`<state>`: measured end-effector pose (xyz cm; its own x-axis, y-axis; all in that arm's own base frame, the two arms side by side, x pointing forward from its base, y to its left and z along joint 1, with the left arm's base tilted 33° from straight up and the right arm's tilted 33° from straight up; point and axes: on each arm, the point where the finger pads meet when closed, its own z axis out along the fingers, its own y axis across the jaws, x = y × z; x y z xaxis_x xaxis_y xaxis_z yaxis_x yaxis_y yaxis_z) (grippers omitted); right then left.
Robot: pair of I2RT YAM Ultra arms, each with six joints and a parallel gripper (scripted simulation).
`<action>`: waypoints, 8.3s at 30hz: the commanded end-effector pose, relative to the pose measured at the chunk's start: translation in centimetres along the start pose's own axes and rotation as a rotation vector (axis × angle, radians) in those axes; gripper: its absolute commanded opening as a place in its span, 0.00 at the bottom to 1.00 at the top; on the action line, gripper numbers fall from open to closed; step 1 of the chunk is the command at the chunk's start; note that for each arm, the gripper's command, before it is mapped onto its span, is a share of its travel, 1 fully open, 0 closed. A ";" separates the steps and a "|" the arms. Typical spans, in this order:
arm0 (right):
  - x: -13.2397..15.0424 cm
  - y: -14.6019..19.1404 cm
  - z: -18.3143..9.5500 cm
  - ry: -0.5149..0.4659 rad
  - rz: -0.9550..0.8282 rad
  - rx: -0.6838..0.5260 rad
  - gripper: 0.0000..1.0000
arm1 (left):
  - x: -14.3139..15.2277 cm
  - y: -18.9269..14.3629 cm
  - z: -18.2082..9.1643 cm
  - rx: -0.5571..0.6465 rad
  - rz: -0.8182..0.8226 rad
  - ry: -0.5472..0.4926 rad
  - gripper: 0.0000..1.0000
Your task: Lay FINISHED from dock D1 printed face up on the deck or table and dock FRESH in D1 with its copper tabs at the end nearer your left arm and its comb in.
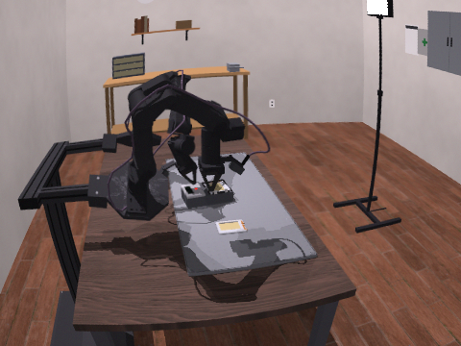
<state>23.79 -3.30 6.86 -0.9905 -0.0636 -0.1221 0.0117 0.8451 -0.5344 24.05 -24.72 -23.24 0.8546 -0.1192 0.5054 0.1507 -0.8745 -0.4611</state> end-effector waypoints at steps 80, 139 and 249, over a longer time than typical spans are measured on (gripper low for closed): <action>0.2 0.1 -0.6 -0.020 0.001 -0.010 0.00 | -1.4 -0.4 3.0 0.013 0.016 0.008 0.00; 0.2 0.1 -0.6 -0.020 0.001 -0.010 0.00 | -3.2 -1.4 4.1 0.013 0.016 0.008 0.00; 0.2 0.1 -0.6 -0.020 0.001 -0.010 0.00 | -5.6 -3.3 5.4 0.013 0.016 0.008 0.00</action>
<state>23.79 -3.30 6.86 -0.9905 -0.0636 -0.1221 0.0117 0.8451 -0.5344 24.61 -23.82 -25.19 0.7444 -0.1143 0.6578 0.1739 -0.9180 -0.3564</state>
